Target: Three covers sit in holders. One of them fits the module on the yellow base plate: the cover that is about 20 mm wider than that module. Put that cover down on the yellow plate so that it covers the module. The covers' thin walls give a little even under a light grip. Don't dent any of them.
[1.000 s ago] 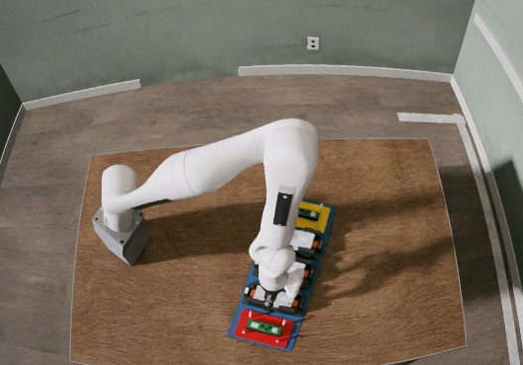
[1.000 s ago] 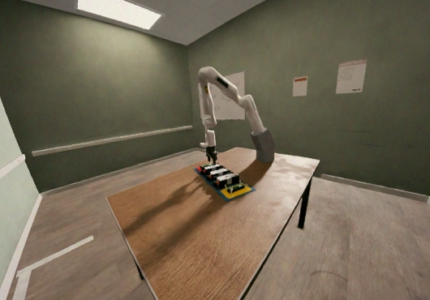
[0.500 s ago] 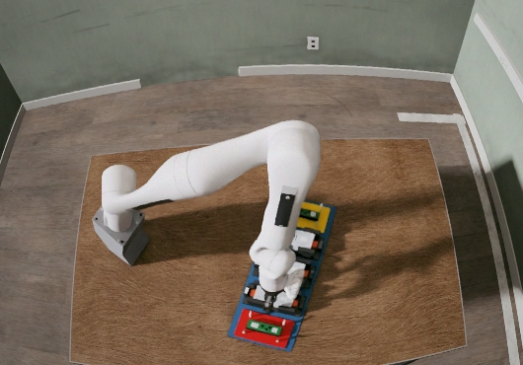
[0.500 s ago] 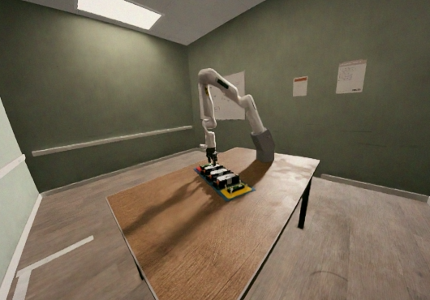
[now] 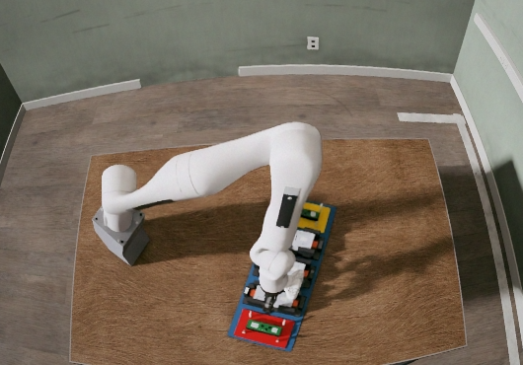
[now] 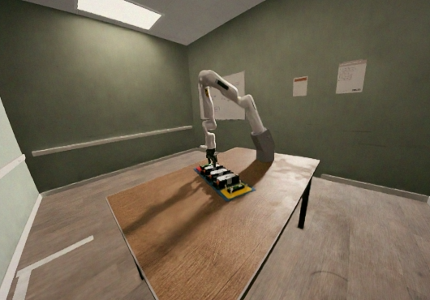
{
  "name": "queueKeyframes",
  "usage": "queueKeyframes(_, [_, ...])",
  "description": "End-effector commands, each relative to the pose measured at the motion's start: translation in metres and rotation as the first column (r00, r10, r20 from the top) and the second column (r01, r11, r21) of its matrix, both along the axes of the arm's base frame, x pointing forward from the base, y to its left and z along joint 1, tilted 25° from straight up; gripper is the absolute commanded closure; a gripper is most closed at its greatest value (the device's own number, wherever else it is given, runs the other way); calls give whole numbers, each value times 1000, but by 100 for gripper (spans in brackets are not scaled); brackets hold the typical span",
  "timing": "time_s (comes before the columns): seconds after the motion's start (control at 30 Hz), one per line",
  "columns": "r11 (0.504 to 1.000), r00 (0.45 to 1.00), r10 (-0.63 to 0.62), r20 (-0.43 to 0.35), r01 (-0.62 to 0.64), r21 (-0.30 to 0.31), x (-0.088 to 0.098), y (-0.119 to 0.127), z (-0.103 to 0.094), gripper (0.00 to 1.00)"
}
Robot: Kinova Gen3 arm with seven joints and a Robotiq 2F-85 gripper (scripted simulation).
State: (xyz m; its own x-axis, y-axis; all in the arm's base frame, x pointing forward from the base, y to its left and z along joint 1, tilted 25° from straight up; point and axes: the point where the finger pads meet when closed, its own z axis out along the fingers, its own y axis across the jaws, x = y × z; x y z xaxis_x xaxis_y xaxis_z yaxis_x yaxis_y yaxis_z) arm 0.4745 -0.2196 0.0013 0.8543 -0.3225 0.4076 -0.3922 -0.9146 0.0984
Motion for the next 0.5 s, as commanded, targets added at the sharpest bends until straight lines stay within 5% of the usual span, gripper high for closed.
queueKeyframes(0.0, [1000,1000,0,2,0,0,1,0,-1,0])
queueKeyframes(0.47, [1000,1000,0,2,0,0,4,-3,-9,0])
